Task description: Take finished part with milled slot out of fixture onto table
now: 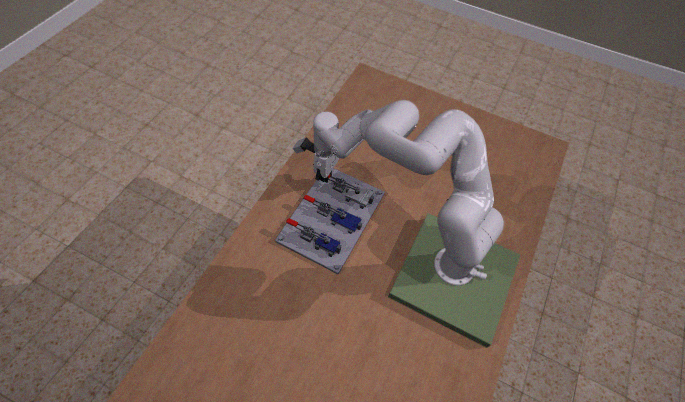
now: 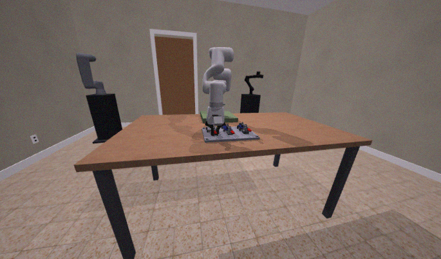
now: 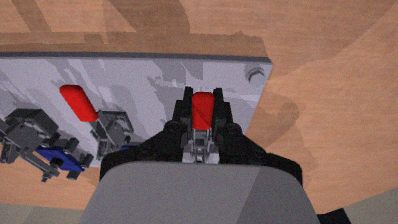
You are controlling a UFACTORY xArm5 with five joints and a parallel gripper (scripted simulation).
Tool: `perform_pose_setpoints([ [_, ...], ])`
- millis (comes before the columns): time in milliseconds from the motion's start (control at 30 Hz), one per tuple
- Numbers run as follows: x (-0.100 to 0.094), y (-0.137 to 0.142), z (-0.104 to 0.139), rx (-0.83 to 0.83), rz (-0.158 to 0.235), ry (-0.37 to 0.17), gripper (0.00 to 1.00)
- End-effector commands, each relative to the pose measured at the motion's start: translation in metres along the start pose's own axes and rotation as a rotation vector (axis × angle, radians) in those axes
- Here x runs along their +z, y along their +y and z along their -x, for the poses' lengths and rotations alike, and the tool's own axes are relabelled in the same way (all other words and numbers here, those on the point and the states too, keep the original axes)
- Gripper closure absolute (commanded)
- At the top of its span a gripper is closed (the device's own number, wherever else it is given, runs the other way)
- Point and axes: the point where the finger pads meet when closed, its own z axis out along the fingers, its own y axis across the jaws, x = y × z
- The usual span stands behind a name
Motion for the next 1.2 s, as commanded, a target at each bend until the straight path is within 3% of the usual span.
perform_pose_setpoints([
  [0, -0.002, 0.000, -0.001, -0.001, 0.001, 0.004, 1.00],
  [1167, -0.013, 0.000, 0.004, -0.001, 0.001, 0.004, 1.00],
])
